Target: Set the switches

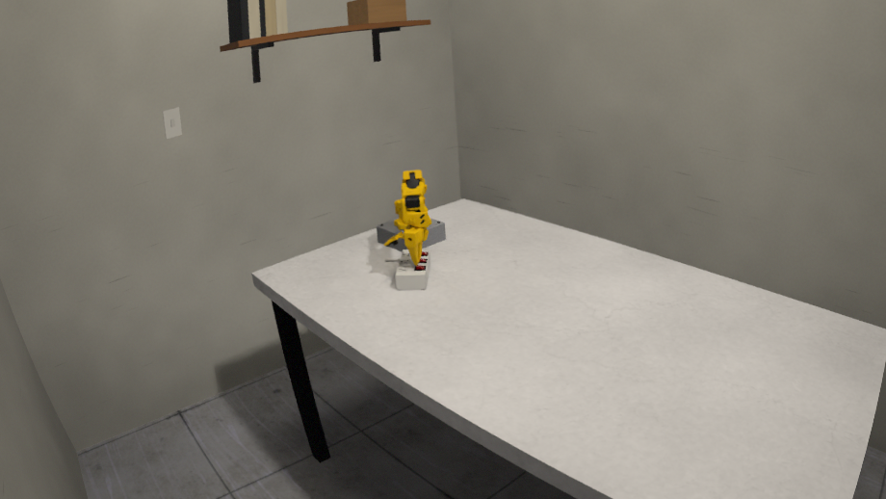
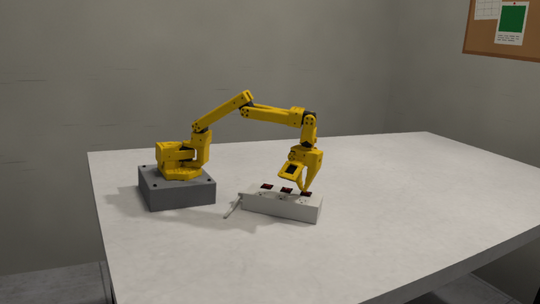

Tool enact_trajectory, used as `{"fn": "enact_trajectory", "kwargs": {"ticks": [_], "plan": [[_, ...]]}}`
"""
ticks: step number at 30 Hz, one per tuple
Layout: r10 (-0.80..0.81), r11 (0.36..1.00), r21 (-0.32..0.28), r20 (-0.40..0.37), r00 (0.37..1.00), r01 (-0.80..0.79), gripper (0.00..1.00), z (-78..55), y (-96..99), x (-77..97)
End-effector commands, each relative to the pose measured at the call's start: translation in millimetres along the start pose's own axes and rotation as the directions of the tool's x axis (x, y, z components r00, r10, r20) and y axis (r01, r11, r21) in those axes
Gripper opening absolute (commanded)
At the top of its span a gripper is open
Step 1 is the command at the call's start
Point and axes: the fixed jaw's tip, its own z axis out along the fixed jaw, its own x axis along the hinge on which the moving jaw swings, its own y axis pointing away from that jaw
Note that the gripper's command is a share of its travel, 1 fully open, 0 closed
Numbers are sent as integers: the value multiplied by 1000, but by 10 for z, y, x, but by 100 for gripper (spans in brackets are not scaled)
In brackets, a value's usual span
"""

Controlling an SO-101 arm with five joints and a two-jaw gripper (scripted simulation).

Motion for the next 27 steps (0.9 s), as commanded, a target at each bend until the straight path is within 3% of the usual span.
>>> {"fn": "enact_trajectory", "kwargs": {"ticks": [1, 13, 27], "plan": [[3, 1000, -22, -10, 1000, -3, 0, -49, 26, -14], [3, 1000, -23, -10, 1000, -3, 0, -51, 27, -14], [1, 999, -40, -17, 1000, -2, 0, -153, 72, 7]]}}
